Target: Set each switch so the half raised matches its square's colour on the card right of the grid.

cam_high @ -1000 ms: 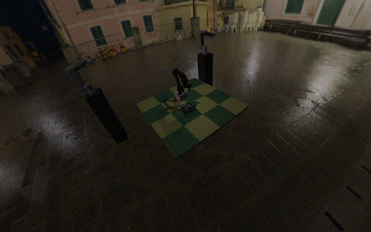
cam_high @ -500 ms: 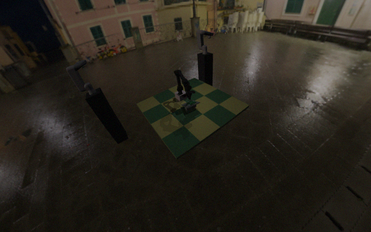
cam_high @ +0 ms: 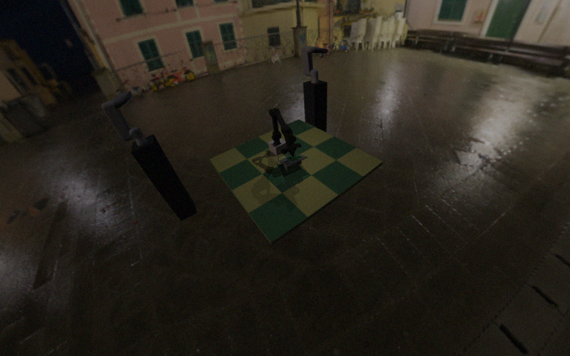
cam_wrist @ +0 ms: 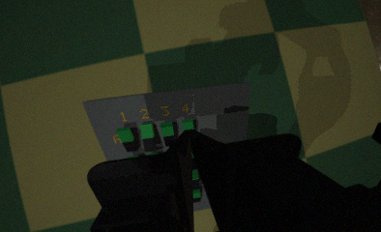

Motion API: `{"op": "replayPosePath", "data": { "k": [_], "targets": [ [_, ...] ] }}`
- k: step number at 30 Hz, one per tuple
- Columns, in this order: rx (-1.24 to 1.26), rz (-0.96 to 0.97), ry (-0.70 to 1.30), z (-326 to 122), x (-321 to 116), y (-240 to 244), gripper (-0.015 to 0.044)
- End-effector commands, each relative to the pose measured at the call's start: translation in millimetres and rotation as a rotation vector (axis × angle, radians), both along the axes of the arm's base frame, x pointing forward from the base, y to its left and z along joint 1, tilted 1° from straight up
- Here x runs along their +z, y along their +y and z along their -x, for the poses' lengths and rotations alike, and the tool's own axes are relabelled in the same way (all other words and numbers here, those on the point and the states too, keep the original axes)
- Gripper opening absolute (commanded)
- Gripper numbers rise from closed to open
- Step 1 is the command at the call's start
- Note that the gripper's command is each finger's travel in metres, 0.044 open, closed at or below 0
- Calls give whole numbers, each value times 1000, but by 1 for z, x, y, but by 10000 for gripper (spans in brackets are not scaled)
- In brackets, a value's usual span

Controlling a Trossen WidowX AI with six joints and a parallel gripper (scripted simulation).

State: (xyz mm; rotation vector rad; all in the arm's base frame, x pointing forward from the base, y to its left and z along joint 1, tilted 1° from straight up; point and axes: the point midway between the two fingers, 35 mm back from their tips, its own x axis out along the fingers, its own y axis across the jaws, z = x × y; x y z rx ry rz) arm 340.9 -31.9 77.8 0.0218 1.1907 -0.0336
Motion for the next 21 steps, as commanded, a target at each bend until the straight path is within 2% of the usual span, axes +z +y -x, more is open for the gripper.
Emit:
{"op": "replayPosePath", "data": {
  "k": [1, 21],
  "targets": [
    [2, 7, 7, -1, -7, -1, 0],
    [2, 7, 7, -6, -19, -1, 0]
  ]
}}
